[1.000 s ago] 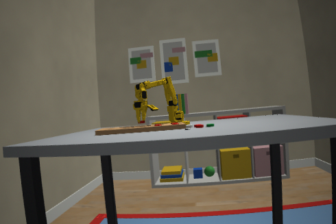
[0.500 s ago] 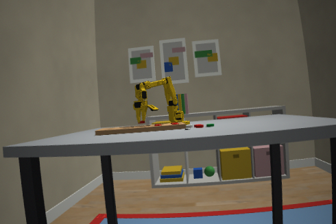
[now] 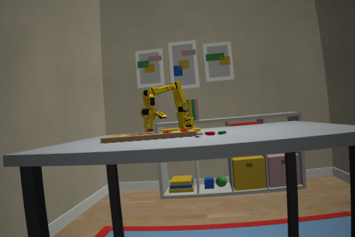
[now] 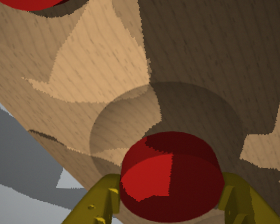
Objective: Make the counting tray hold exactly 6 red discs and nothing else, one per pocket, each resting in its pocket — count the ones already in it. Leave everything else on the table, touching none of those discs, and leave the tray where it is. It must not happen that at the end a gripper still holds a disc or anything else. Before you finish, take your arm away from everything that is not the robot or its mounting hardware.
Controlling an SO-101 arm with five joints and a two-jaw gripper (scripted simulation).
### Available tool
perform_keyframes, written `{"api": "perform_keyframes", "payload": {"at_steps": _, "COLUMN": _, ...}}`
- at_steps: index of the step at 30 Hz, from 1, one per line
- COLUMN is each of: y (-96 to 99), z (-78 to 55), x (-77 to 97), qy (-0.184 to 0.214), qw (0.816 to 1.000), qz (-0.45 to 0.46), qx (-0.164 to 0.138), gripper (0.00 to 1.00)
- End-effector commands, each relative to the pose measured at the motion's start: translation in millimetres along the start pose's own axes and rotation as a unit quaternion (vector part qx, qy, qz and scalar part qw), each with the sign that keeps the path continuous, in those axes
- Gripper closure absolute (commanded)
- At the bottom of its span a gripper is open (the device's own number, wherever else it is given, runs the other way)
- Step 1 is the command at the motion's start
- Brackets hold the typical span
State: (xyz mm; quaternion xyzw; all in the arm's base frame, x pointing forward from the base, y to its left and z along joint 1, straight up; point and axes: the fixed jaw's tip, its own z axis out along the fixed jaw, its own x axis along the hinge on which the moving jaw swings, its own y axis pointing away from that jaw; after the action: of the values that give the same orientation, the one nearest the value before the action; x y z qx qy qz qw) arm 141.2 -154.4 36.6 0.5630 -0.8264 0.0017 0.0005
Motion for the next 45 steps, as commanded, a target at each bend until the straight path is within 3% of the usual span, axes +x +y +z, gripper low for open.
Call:
{"api": "perform_keyframes", "payload": {"at_steps": 1, "y": -7.2, "z": -7.9, "x": 4.2, "qy": 0.015, "qw": 0.999, "qz": 0.003, "qx": 0.033, "gripper": 1.0}}
{"api": "perform_keyframes", "payload": {"at_steps": 10, "y": -7.4, "z": -1.4, "x": 4.3, "qy": 0.015, "qw": 0.999, "qz": 0.003, "qx": 0.033, "gripper": 1.0}}
{"api": "perform_keyframes", "payload": {"at_steps": 45, "y": -7.1, "z": 0.2, "x": 4.0, "qy": 0.013, "qw": 0.999, "qz": 0.002, "qx": 0.029, "gripper": 1.0}}
